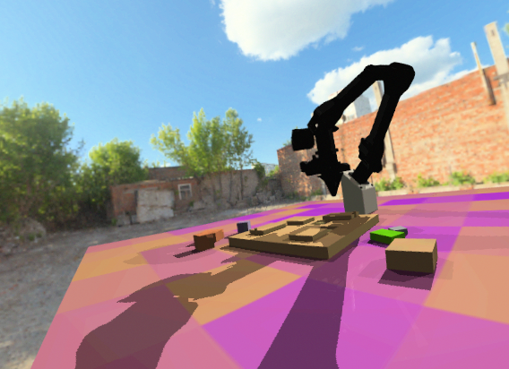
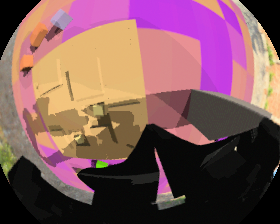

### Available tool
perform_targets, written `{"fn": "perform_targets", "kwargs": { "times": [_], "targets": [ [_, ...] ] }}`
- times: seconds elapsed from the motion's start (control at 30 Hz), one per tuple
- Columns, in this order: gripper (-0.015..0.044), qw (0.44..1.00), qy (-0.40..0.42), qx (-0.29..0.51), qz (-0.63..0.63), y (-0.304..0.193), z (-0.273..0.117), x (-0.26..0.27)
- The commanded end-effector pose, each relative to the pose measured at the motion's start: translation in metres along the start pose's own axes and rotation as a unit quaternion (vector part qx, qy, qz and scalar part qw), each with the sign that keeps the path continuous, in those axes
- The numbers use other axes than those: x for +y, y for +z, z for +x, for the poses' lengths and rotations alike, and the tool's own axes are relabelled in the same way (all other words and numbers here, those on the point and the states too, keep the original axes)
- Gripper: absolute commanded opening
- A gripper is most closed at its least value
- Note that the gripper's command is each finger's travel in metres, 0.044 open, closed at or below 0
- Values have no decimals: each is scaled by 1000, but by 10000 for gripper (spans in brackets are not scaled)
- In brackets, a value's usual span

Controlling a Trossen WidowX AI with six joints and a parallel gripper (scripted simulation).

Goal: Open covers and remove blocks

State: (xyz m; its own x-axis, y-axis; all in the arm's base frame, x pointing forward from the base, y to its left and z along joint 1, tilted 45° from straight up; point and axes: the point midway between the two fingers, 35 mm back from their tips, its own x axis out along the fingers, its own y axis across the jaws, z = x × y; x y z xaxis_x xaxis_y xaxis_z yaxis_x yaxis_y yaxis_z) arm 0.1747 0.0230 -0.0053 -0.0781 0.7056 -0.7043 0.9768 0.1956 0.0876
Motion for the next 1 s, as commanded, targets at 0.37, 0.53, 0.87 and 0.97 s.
{"fn": "perform_targets", "kwargs": {
  "times": [0.37,0.53,0.87,0.97],
  "targets": [
    [0,1000,-2,-1,-1,0,0,-2],
    [0,1000,-2,-2,-1,0,2,-1],
    [0,1000,-2,-3,-1,1,11,-1],
    [0,1000,-2,-3,-1,1,14,-1]
  ]
}}
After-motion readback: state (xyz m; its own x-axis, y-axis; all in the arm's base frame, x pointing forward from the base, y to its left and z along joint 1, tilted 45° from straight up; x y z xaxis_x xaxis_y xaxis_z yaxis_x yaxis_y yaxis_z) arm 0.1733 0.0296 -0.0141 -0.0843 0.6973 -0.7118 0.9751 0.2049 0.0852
